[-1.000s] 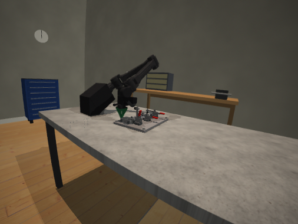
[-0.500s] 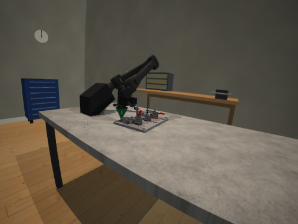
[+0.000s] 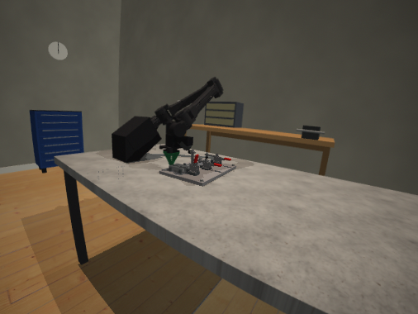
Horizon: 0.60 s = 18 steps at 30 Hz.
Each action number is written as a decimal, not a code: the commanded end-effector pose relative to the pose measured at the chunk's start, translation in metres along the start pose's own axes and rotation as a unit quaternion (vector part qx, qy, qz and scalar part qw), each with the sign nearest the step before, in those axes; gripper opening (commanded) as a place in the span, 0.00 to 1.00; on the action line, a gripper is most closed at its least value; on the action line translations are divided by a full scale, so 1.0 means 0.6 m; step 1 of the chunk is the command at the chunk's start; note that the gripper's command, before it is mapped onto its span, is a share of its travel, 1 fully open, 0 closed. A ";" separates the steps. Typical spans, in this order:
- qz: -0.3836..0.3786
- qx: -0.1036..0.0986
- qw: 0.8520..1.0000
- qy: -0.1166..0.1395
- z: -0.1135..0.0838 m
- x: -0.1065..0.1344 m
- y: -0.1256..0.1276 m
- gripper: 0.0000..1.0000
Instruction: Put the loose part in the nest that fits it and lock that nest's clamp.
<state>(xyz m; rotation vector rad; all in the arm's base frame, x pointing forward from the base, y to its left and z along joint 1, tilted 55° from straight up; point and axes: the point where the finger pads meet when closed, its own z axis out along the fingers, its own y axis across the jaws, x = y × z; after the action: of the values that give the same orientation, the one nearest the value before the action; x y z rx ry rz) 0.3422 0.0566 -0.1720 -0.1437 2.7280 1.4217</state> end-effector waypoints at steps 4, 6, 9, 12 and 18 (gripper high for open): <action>0.004 -0.002 1.000 0.003 0.005 -0.014 -0.003 0.00; 0.003 -0.002 1.000 0.004 0.007 -0.015 -0.002 0.00; 0.001 -0.002 1.000 0.003 0.006 -0.017 -0.003 0.00; 0.001 -0.001 1.000 0.002 0.006 -0.017 -0.003 0.00; 0.001 -0.001 1.000 0.002 0.005 -0.017 -0.003 0.00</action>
<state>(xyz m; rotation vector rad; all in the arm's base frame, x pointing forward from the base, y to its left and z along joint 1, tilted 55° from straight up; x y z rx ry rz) 0.3439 0.0565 -0.1718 -0.1403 2.7290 1.4229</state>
